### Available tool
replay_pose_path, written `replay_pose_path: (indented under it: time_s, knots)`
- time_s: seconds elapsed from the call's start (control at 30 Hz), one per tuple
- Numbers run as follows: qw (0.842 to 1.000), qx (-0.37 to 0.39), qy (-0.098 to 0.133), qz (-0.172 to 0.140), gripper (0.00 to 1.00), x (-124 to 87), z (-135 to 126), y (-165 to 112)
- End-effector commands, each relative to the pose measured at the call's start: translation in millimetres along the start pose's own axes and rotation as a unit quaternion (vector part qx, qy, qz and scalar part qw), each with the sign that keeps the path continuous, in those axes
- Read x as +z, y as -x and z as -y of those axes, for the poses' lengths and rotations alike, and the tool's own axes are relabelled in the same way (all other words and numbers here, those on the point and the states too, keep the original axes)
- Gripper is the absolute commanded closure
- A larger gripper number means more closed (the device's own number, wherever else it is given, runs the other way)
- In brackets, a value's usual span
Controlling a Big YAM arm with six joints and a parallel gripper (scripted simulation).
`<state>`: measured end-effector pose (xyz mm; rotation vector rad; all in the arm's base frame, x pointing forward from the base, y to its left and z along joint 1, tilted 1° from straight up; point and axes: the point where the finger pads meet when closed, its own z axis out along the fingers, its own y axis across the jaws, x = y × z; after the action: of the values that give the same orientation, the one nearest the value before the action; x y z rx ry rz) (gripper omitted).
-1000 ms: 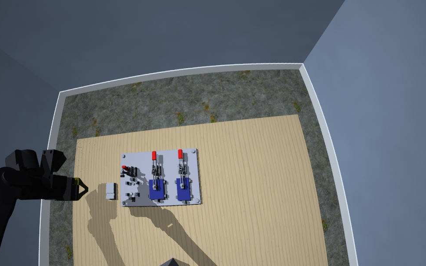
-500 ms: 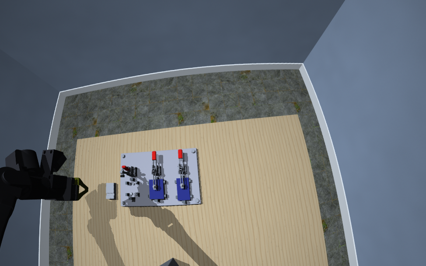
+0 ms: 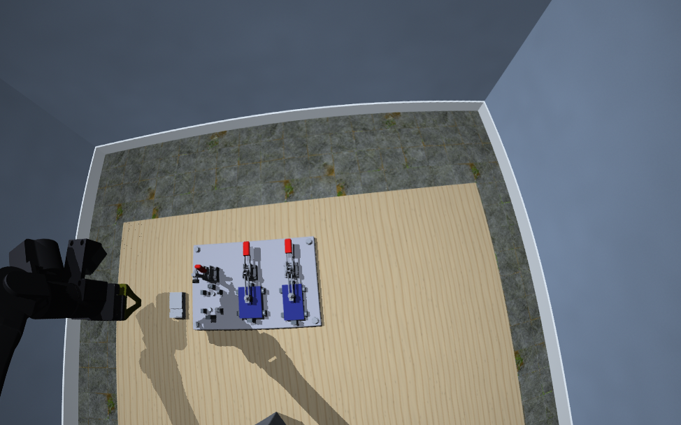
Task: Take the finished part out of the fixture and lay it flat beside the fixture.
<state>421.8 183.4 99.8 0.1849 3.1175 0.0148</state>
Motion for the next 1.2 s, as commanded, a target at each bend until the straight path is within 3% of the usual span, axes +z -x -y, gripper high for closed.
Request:
replay_pose_path:
  time_s: [0.0,1.17]
  knots:
    - [1.000,-0.003,-0.006,-0.012,0.36,7.3,0.9,-2.7]
    - [1.000,-0.003,-0.004,-0.008,0.36,2.2,3.9,-6.2]
